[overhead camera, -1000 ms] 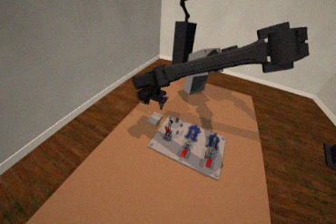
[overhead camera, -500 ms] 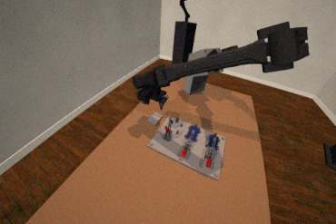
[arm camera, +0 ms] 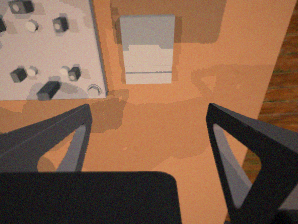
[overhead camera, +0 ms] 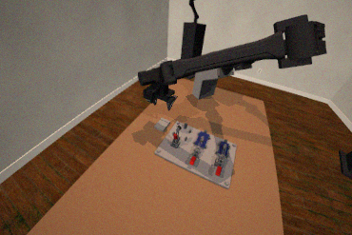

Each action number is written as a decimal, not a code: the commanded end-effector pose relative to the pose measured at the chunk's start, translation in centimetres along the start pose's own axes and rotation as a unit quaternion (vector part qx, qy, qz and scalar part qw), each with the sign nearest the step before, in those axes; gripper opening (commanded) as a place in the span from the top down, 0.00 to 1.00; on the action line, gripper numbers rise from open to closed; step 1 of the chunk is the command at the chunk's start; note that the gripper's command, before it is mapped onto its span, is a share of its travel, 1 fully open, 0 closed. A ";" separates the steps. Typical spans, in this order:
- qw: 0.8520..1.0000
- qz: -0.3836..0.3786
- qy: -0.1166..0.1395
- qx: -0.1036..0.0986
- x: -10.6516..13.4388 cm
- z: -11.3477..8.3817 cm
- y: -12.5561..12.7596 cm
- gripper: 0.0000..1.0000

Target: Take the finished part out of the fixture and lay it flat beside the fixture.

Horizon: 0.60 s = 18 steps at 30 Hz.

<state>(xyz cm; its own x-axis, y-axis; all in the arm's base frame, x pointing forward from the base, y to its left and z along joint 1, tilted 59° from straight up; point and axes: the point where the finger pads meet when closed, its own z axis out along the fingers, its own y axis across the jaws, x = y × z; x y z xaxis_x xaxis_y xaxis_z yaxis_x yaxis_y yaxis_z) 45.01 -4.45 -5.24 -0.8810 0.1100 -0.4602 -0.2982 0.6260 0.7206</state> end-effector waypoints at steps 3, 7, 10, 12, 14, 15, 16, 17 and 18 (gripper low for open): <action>1.000 -0.018 -0.019 0.011 -1.6 -3.9 -0.7 0.15; 1.000 -0.018 -0.018 0.012 -1.6 -5.6 -0.8 0.15; 1.000 -0.019 -0.018 0.013 -1.6 -6.8 -0.8 0.15; 1.000 -0.016 -0.016 0.012 -1.4 -7.3 -1.0 0.15; 1.000 -0.016 -0.016 0.012 -1.4 -7.3 -1.0 0.15; 1.000 -0.011 -0.014 0.010 -1.0 -7.4 -1.2 0.15; 1.000 -0.014 -0.015 0.012 -1.3 -7.9 -1.0 0.15; 1.000 -0.018 -0.017 0.013 -1.5 -8.3 -0.9 0.15; 1.000 -0.019 -0.017 0.014 -1.6 -8.6 -0.8 0.15</action>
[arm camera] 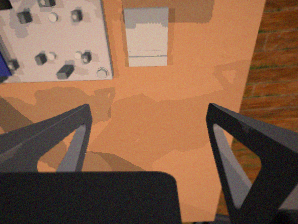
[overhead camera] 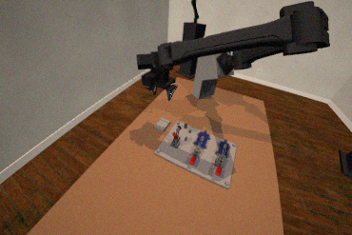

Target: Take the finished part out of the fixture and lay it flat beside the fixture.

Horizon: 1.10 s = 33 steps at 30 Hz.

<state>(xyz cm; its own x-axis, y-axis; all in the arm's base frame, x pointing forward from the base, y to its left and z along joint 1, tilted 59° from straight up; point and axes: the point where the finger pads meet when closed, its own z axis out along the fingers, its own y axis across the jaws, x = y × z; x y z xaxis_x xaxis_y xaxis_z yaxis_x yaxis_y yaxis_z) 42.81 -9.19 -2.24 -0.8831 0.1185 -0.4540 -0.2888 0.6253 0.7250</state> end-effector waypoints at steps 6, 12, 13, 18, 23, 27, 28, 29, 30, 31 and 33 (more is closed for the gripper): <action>1.000 -0.020 -0.015 0.012 -1.3 -3.1 -0.8 0.15; 1.000 -0.021 -0.015 0.012 -1.4 -3.2 -0.8 0.15; 1.000 -0.021 -0.015 0.012 -1.4 -3.2 -0.8 0.15; 1.000 -0.023 -0.016 0.014 -1.5 -3.2 -0.9 0.15; 0.999 -0.026 -0.016 0.015 -1.7 -3.3 -0.8 0.15; 0.999 -0.028 -0.016 0.015 -1.8 -3.3 -0.7 0.15; 0.999 -0.029 -0.016 0.016 -1.8 -3.3 -0.7 0.15; 0.999 -0.029 -0.016 0.016 -1.8 -3.3 -0.7 0.15; 0.999 -0.029 -0.016 0.016 -1.8 -3.3 -0.7 0.15; 0.999 -0.028 -0.016 0.015 -1.7 -3.3 -0.8 0.15; 0.999 -0.028 -0.016 0.015 -1.8 -3.2 -0.8 0.15</action>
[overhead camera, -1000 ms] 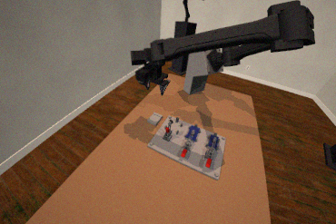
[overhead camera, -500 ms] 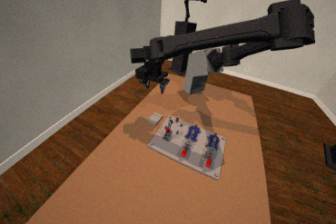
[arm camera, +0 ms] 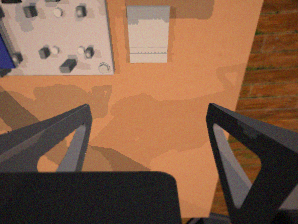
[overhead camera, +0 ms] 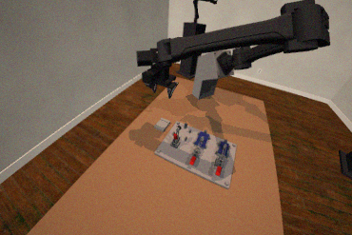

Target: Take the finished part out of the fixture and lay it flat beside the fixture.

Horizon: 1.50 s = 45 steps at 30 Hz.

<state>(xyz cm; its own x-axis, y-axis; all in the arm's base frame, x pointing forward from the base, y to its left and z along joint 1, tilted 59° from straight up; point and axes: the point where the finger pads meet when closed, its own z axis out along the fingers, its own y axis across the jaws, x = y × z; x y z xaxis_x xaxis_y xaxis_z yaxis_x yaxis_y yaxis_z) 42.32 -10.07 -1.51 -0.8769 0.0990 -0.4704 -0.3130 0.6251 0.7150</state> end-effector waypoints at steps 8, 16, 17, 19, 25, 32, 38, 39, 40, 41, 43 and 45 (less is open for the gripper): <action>1.000 -0.019 -0.015 0.016 -1.9 -1.8 -0.7 0.15; 1.000 -0.023 -0.010 0.013 -2.0 -1.3 -0.4 0.15; 1.000 -0.024 -0.010 0.013 -2.0 -1.2 -0.3 0.15; 1.000 -0.025 -0.008 0.012 -2.0 -1.0 -0.2 0.15; 1.000 -0.028 -0.003 0.009 -2.0 -0.5 0.1 0.15; 1.000 -0.026 -0.006 0.010 -2.0 -0.8 -0.1 0.15; 1.000 -0.027 -0.004 0.009 -2.0 -0.6 0.1 0.15; 1.000 -0.027 -0.004 0.009 -2.0 -0.6 0.1 0.15; 1.000 -0.028 -0.004 0.009 -1.9 -0.5 0.1 0.15; 1.000 -0.028 -0.003 0.009 -1.9 -0.5 0.1 0.15; 1.000 -0.028 -0.003 0.008 -1.9 -0.4 0.2 0.15; 1.000 -0.029 -0.002 0.008 -1.9 -0.4 0.2 0.15</action>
